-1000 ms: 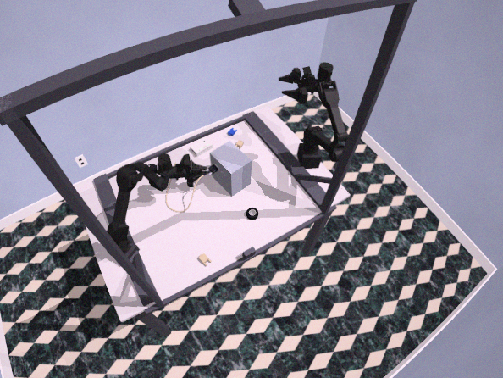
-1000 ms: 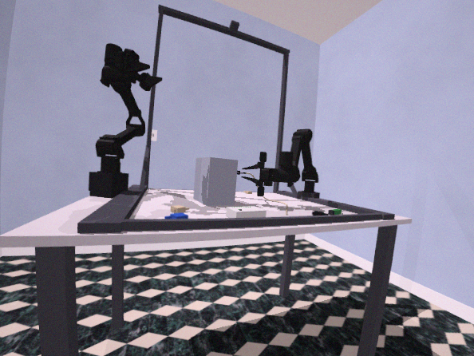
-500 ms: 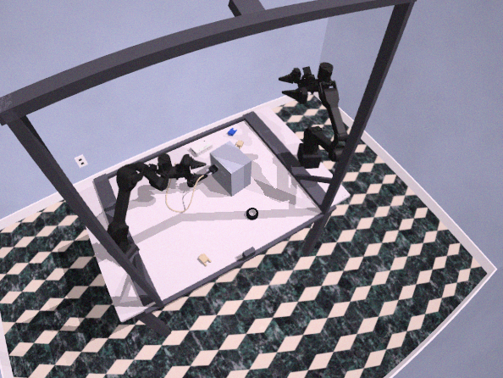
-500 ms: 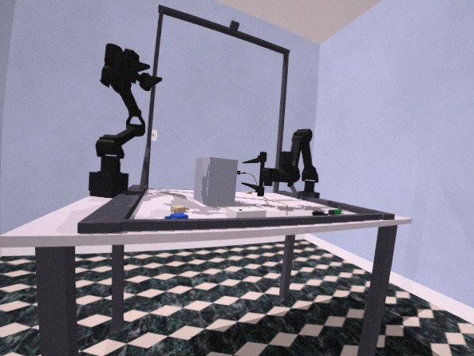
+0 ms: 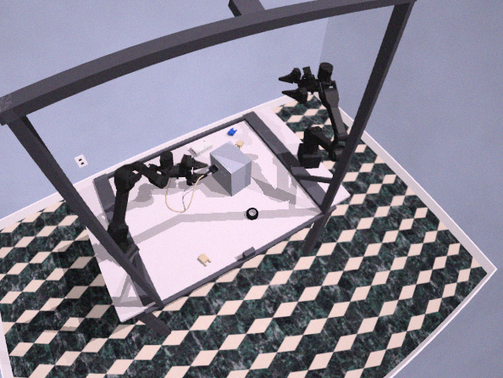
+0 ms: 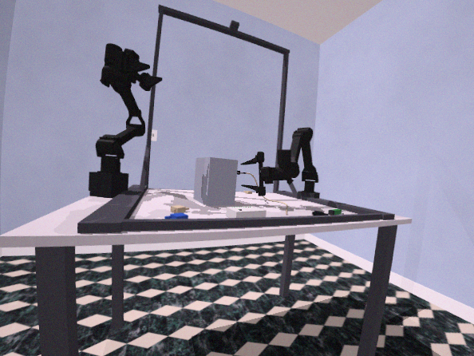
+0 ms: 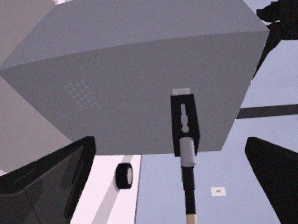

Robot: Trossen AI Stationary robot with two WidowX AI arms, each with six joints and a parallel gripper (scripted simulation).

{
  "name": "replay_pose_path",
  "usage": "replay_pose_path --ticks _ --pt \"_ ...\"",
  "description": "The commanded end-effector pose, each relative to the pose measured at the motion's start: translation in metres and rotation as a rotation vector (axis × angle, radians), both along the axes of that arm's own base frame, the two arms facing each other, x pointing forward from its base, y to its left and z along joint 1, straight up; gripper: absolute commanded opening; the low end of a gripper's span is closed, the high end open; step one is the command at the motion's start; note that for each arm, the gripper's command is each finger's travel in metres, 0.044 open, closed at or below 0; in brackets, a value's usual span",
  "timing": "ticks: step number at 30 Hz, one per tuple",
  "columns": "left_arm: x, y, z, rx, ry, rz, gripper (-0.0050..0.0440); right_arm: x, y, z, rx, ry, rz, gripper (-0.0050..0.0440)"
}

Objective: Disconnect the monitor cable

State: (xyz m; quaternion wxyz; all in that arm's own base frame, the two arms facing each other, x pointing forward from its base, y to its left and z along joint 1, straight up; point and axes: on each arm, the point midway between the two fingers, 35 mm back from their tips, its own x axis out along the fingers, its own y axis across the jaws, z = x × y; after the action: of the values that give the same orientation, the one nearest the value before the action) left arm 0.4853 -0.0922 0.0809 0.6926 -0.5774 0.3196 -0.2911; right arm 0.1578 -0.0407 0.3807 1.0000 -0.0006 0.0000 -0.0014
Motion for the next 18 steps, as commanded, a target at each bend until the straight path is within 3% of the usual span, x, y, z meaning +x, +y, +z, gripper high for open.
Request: replay_pose_path --ticks 1,11,16,18 --pt "0.007 -0.002 0.029 0.144 -0.13 0.009 0.044 0.0 0.001 0.003 -0.004 -0.001 0.003 0.044" --pt "-0.003 -0.003 0.028 0.412 -0.168 -0.029 0.044 0.0 0.001 0.003 -0.004 -0.001 0.003 0.044" --pt "-0.004 -0.003 0.028 0.422 -0.17 -0.031 0.044 0.0 0.001 0.003 -0.004 -0.001 0.003 0.044" --pt "-0.004 -0.003 0.028 0.422 -0.17 -0.031 0.0392 0.0 0.001 0.003 -0.004 -0.001 0.003 0.044"
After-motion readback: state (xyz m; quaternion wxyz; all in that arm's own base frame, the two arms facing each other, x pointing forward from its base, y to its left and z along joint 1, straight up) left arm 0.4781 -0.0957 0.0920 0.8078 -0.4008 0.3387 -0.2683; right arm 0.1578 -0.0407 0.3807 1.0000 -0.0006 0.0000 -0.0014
